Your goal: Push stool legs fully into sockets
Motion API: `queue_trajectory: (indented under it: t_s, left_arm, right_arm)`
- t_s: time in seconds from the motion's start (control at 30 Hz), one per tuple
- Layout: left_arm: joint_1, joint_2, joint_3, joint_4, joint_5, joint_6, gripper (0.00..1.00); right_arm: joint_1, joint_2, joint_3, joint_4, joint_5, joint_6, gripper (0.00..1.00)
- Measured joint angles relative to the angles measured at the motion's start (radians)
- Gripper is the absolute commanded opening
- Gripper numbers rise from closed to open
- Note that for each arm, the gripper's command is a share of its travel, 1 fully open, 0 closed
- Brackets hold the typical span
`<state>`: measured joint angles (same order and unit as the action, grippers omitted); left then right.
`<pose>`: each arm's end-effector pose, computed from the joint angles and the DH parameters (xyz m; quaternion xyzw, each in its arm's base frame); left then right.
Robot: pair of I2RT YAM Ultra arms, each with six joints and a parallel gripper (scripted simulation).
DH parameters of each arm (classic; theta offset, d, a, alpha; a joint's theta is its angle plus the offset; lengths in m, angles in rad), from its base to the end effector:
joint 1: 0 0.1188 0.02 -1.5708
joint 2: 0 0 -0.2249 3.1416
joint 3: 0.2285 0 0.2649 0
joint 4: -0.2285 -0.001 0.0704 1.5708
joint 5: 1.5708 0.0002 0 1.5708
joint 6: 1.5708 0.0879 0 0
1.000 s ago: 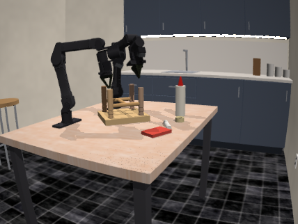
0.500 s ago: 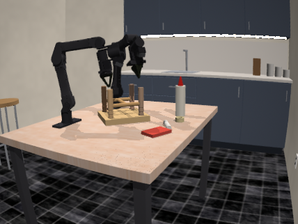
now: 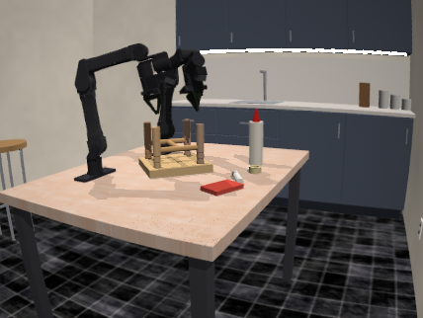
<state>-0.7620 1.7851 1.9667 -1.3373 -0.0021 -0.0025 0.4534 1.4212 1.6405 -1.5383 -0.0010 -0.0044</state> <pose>0.2717 -0.2576 0.2992 0.3625 0.9089 -0.0759 0.1916 0.2373 0.1168 0.3025 -0.2252 0.9662 0.0284 0.1223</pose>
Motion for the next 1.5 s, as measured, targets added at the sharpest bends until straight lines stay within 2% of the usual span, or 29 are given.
queue_trajectory:
  t_s: [0.2, 0.5, 0.93, 1.07, 1.5]
  left_arm:
    - [0.013, -0.007, -0.018, 0.016, 0.000, 0.000, 0.00]
    - [0.093, -0.080, -0.110, 0.152, -0.003, 0.000, 0.00]
    - [0.358, -0.352, -0.417, 0.565, -0.003, 0.002, 0.00]
    - [0.404, -0.405, -0.483, 0.686, 0.001, 0.002, 0.00]
    - [0.671, -0.679, -0.819, 1.123, -0.003, 0.003, 0.00]
  right_arm:
    - [-0.008, -0.042, -0.001, -0.006, 0.001, 0.000, 0.00]
    - [-0.054, -0.058, -0.061, 0.148, 0.001, 0.001, 0.00]
    - [-0.214, -0.182, -0.230, 0.601, 0.000, 0.001, 0.00]
    - [-0.240, -0.215, -0.289, 0.741, 0.000, 0.001, 0.00]
    - [-0.400, -0.356, -0.478, 1.202, -0.001, 0.001, 0.00]
